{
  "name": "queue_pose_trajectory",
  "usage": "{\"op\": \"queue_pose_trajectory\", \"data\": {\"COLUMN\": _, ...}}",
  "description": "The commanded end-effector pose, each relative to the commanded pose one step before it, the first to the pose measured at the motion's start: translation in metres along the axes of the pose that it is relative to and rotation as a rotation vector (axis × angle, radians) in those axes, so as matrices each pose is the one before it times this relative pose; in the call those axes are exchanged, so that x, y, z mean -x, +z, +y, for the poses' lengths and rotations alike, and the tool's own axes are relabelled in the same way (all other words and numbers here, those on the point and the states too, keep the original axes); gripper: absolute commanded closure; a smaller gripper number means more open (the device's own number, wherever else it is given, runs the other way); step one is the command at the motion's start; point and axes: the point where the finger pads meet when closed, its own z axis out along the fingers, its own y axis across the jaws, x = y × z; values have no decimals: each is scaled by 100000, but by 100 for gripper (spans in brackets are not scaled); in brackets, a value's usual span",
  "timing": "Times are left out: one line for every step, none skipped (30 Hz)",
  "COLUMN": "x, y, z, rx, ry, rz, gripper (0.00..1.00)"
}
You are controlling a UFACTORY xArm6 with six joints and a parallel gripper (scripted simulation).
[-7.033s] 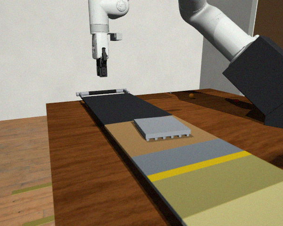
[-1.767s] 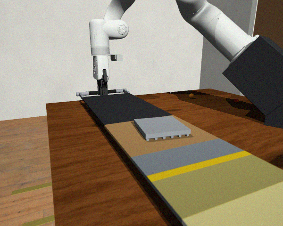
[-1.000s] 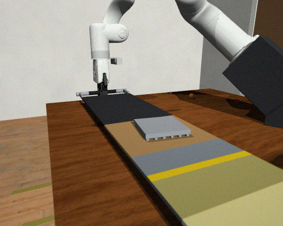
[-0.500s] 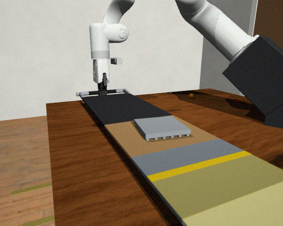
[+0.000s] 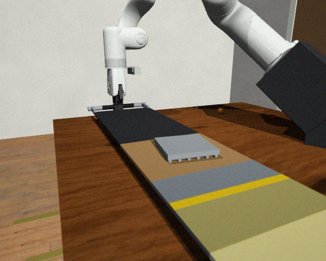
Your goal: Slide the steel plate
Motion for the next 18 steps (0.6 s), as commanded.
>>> {"op": "queue_pose_trajectory", "data": {"x": 93, "y": -78, "z": -94, "rx": -175, "ry": 56, "rz": -241, "gripper": 100}}
{"op": "queue_pose_trajectory", "data": {"x": 0, "y": 0, "z": 0, "rx": 0, "ry": 0, "rz": 0, "gripper": 100}}
{"op": "queue_pose_trajectory", "data": {"x": 0, "y": 0, "z": 0, "rx": 0, "ry": 0, "rz": 0, "gripper": 100}}
{"op": "queue_pose_trajectory", "data": {"x": 0, "y": 0, "z": 0, "rx": 0, "ry": 0, "rz": 0, "gripper": 100}}
{"op": "queue_pose_trajectory", "data": {"x": 0, "y": 0, "z": 0, "rx": 0, "ry": 0, "rz": 0, "gripper": 100}}
{"op": "queue_pose_trajectory", "data": {"x": 0, "y": 0, "z": 0, "rx": 0, "ry": 0, "rz": 0, "gripper": 100}}
{"op": "queue_pose_trajectory", "data": {"x": 0, "y": 0, "z": 0, "rx": 0, "ry": 0, "rz": 0, "gripper": 100}}
{"op": "queue_pose_trajectory", "data": {"x": 0, "y": 0, "z": 0, "rx": 0, "ry": 0, "rz": 0, "gripper": 100}}
{"op": "queue_pose_trajectory", "data": {"x": 0, "y": 0, "z": 0, "rx": 0, "ry": 0, "rz": 0, "gripper": 100}}
{"op": "queue_pose_trajectory", "data": {"x": 0, "y": 0, "z": 0, "rx": 0, "ry": 0, "rz": 0, "gripper": 100}}
{"op": "queue_pose_trajectory", "data": {"x": 0, "y": 0, "z": 0, "rx": 0, "ry": 0, "rz": 0, "gripper": 100}}
{"op": "queue_pose_trajectory", "data": {"x": 1, "y": -262, "z": 1, "rx": -3, "ry": 0, "rz": 0, "gripper": 100}}
{"op": "queue_pose_trajectory", "data": {"x": 0, "y": 0, "z": 0, "rx": 0, "ry": 0, "rz": 0, "gripper": 100}}
{"op": "queue_pose_trajectory", "data": {"x": 0, "y": 0, "z": 0, "rx": 0, "ry": 0, "rz": 0, "gripper": 100}}
{"op": "queue_pose_trajectory", "data": {"x": -1, "y": -523, "z": 6, "rx": 3, "ry": 0, "rz": 0, "gripper": 100}}
{"op": "queue_pose_trajectory", "data": {"x": 1, "y": -524, "z": 8, "rx": -3, "ry": 0, "rz": 0, "gripper": 100}}
{"op": "queue_pose_trajectory", "data": {"x": 0, "y": -523, "z": 11, "rx": 0, "ry": 0, "rz": 0, "gripper": 100}}
{"op": "queue_pose_trajectory", "data": {"x": -1, "y": -523, "z": 15, "rx": 3, "ry": 0, "rz": 0, "gripper": 100}}
